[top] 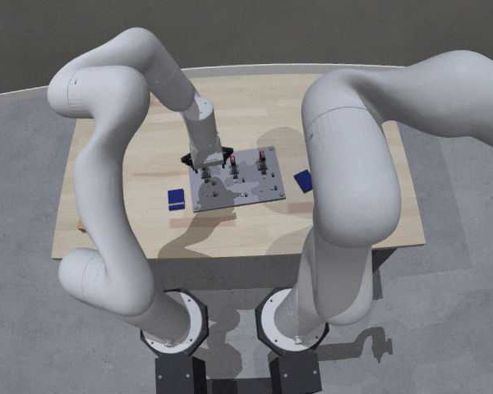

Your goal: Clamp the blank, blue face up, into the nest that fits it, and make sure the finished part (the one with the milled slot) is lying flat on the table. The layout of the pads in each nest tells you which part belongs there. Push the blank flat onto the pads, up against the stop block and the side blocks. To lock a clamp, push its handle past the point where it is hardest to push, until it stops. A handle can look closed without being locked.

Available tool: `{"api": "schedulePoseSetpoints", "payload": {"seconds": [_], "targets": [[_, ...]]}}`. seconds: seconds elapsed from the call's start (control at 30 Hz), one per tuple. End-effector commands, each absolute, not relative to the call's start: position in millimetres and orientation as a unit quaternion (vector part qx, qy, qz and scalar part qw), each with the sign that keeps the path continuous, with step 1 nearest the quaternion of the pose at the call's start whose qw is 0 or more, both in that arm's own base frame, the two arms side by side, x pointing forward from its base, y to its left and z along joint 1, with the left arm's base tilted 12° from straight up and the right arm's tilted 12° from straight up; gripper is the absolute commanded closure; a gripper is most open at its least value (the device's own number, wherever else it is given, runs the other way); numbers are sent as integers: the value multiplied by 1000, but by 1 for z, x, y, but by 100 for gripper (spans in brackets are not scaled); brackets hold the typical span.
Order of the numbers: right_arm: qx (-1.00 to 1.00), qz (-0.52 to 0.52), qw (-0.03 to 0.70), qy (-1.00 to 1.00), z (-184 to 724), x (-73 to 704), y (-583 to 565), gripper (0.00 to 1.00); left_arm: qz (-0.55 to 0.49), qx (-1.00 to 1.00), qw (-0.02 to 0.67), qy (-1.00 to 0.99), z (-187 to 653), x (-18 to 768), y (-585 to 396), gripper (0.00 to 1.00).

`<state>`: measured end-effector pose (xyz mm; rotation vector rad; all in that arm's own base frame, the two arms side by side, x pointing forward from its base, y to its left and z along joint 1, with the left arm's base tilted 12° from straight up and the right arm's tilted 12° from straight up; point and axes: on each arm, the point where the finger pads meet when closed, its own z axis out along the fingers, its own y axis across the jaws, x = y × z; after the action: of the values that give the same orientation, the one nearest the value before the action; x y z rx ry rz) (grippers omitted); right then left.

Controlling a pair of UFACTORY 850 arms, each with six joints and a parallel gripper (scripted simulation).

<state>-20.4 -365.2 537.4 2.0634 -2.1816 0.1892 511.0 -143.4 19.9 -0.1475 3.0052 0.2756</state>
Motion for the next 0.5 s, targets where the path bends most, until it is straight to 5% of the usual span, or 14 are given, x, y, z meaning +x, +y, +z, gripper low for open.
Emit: {"api": "schedulePoseSetpoints", "payload": {"seconds": [0.0, 0.47], "targets": [[684, 63, 67, -723, 538, -20, -365, 0, 92, -49, 58, 993, 9, 518, -204, 0], [684, 63, 67, -723, 538, -20, -365, 0, 91, -49, 58, 993, -16, 525, -339, 0]]}}
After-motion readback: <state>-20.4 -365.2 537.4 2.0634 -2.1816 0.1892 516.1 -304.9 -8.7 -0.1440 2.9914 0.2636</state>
